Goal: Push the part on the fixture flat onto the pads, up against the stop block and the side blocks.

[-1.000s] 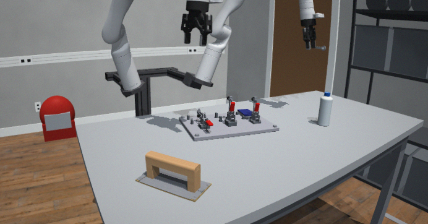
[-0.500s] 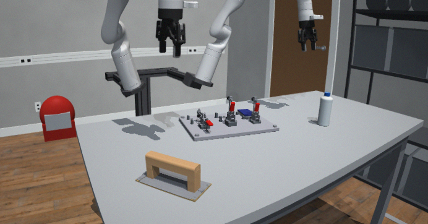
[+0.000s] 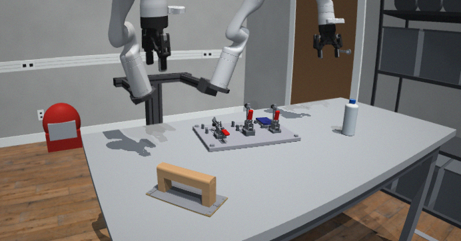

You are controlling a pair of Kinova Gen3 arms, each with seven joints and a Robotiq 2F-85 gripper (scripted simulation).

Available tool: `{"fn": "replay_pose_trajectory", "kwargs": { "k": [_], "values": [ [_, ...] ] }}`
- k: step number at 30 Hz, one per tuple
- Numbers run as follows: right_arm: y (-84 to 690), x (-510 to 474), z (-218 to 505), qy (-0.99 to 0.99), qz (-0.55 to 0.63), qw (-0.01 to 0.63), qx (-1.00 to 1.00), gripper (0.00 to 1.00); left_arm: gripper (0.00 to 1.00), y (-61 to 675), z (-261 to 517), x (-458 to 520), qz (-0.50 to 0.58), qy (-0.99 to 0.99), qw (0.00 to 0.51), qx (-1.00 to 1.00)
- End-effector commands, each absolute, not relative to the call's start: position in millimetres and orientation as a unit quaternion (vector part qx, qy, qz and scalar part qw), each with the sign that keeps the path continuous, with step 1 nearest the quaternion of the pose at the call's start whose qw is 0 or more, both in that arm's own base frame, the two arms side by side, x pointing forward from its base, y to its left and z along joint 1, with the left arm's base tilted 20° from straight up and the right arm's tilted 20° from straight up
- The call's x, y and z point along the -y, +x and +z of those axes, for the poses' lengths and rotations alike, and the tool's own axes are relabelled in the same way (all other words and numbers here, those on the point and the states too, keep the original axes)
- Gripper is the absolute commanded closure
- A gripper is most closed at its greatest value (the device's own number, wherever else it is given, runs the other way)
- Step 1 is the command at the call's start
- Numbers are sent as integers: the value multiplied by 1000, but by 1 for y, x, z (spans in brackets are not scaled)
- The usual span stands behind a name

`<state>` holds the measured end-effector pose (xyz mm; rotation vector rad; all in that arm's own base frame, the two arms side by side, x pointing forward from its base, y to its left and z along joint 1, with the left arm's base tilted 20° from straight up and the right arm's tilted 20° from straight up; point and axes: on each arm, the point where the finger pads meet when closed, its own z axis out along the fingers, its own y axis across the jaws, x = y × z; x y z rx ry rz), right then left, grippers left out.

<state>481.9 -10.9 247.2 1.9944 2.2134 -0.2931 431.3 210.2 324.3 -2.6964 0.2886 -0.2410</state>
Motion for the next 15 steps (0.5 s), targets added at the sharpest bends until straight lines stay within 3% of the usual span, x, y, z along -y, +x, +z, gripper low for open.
{"fn": "replay_pose_trajectory", "kwargs": {
  "k": [1,15],
  "values": [
    [481,30,250,666,-93,69,-737,2,2,435,319,-201,-77,-963,207,-152],
    [473,88,256,670,-82,59,-735,2,2,441,300,-175,-45,-933,205,-292]
  ]
}}
